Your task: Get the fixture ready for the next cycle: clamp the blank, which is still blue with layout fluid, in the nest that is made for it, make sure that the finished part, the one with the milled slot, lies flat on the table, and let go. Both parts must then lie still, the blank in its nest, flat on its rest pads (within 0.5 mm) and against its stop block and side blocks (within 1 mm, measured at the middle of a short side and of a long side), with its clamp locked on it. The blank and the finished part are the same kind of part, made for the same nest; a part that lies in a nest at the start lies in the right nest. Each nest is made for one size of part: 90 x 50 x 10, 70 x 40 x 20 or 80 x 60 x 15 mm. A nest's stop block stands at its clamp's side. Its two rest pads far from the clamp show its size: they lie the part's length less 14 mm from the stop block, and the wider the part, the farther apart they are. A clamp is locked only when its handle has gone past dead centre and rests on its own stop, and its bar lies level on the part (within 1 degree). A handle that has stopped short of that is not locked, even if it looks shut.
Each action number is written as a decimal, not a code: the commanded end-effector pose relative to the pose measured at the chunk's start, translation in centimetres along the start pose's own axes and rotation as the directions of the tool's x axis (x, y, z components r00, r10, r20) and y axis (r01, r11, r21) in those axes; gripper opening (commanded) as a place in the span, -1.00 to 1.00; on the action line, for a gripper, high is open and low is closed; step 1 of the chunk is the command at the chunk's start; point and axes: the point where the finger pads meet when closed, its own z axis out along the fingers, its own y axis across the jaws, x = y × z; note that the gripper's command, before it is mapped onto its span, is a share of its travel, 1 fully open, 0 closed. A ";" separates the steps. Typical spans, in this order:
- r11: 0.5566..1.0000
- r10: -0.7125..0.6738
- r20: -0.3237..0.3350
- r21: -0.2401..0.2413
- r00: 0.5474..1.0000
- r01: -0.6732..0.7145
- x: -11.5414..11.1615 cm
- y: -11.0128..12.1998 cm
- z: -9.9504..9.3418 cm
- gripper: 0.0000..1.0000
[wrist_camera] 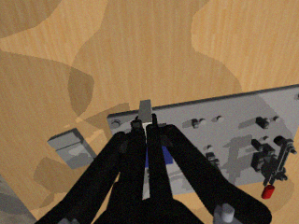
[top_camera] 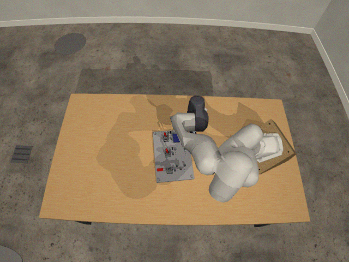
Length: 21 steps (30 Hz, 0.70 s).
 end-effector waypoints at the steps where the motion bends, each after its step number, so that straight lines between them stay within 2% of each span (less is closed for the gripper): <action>1: 1.000 -0.014 0.004 0.008 1.000 0.014 -0.1 -0.2 0.0 -1.00; 21: 1.000 -0.014 0.004 0.008 1.000 0.014 -0.2 -0.3 0.5 -1.00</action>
